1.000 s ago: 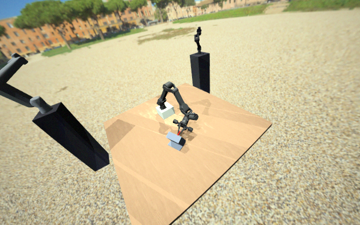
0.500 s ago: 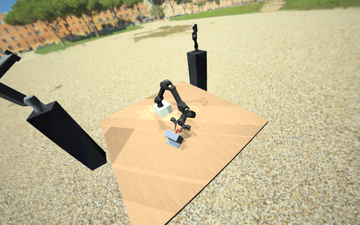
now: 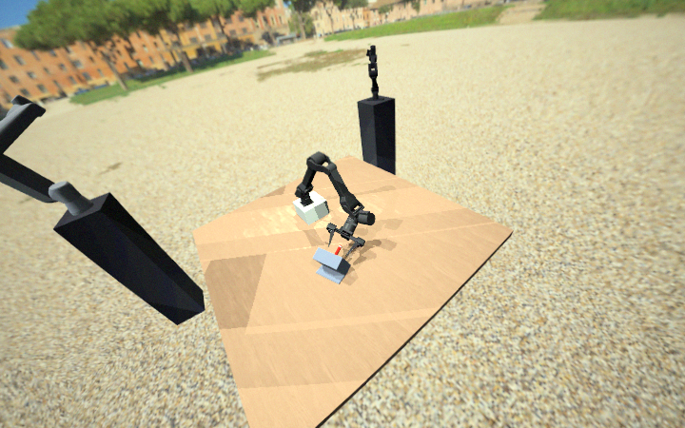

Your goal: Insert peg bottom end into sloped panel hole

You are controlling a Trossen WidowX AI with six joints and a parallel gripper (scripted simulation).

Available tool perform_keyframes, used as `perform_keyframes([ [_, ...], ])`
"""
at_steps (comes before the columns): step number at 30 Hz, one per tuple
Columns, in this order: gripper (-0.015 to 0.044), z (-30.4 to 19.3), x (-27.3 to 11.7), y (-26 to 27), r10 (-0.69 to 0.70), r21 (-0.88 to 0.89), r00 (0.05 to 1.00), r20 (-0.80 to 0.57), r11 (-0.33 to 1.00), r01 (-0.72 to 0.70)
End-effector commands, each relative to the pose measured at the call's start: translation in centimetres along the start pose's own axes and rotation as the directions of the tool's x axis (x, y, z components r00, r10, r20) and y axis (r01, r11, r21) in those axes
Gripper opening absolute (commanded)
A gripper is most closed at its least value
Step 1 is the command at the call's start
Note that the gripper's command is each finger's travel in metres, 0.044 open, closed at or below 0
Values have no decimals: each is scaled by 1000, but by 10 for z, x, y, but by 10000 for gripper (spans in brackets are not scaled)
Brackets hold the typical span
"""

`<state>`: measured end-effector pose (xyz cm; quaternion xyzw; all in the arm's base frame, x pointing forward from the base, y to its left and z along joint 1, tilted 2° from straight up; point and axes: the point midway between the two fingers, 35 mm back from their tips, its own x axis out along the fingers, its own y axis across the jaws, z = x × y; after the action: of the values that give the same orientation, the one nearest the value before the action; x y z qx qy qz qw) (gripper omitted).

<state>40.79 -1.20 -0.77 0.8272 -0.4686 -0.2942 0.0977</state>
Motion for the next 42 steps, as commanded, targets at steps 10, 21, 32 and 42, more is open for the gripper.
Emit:
perform_keyframes([
  [10,440,0,-16,-4,-5,5,1000,5,1000,5],
  [21,440,2,-30,-6,-7,4,1000,8,1000,7],
  [32,440,4,-43,-8,-8,3,1000,10,1000,8],
  [42,440,5,-56,-8,-7,2,1000,10,1000,7],
])
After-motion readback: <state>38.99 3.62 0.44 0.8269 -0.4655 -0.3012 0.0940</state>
